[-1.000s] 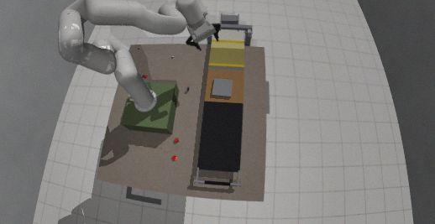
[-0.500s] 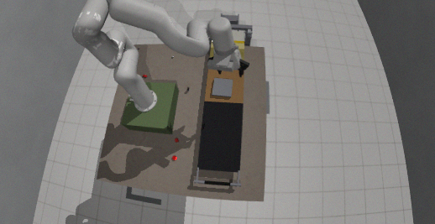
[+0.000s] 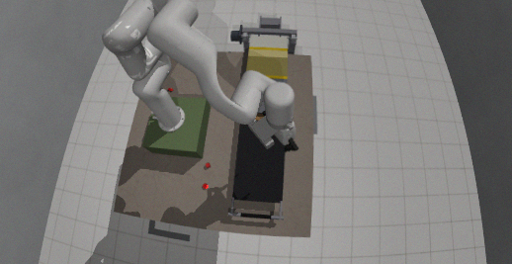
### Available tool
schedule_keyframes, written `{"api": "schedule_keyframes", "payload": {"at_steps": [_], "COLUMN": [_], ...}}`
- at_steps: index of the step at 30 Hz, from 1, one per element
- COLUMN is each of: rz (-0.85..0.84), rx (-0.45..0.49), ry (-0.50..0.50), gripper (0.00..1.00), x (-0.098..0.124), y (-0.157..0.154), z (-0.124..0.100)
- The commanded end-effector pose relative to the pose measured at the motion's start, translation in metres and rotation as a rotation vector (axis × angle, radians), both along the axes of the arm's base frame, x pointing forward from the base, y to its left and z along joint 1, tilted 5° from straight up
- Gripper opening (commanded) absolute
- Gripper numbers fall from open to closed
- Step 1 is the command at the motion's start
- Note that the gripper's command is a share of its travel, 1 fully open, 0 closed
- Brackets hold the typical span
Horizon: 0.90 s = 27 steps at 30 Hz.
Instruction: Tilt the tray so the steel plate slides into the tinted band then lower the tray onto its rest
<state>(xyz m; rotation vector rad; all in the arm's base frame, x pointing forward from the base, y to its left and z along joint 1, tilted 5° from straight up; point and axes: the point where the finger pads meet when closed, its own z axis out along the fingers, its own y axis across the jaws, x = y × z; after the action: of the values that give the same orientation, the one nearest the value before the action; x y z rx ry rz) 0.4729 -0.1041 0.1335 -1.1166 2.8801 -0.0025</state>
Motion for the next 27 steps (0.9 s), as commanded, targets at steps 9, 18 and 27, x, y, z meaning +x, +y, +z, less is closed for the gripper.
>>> {"api": "schedule_keyframes", "payload": {"at_steps": [9, 18, 27], "rz": [-0.497, -0.702, -0.712], "rx": [0.047, 0.07, 0.072], "ry": [0.068, 0.093, 0.094], "gripper": [1.0, 1.0, 1.0], "x": [-0.02, -0.061, -0.063], "y": [-0.167, -0.258, -0.261], "z": [-0.047, -0.079, -0.08]}}
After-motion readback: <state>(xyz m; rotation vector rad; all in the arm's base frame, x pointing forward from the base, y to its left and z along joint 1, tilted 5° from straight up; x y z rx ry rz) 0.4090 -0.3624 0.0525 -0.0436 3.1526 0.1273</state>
